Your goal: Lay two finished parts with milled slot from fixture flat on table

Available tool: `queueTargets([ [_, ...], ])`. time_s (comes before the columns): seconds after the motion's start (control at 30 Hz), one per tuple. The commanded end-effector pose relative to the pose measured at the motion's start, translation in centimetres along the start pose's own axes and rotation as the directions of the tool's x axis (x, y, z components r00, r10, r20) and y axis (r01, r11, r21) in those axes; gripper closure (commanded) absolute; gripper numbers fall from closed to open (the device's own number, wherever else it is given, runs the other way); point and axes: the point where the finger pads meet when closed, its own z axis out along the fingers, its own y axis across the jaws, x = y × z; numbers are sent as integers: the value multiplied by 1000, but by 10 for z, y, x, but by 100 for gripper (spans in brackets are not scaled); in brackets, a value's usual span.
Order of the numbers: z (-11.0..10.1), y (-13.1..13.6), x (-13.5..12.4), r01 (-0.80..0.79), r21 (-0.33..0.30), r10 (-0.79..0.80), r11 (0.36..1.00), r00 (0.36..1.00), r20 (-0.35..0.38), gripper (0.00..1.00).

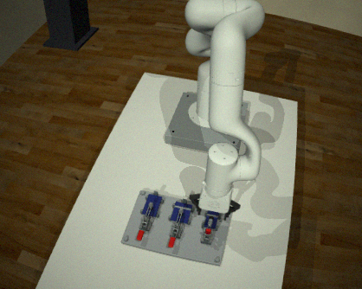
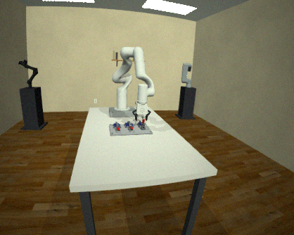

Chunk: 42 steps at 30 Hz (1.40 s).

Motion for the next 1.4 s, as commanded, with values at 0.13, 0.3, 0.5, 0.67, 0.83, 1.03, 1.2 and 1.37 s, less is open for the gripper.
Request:
queueTargets([
  [0.13,-1,0,-1,0,0,0,1000,1000,2,0],
  [0.3,-1,0,-1,0,0,0,1000,1000,2,0],
  [0.5,1,0,-1,0,0,0,1000,1000,2,0],
  [0.67,3,0,-1,0,0,0,1000,1000,2,0],
  [0.83,9,0,-1,0,0,0,1000,1000,2,0],
  [1.03,17,0,-1,0,0,0,1000,1000,2,0],
  [1.2,22,0,-1,0,0,0,1000,1000,2,0],
  [1.37,29,0,-2,0,0,0,1000,1000,2,0],
])
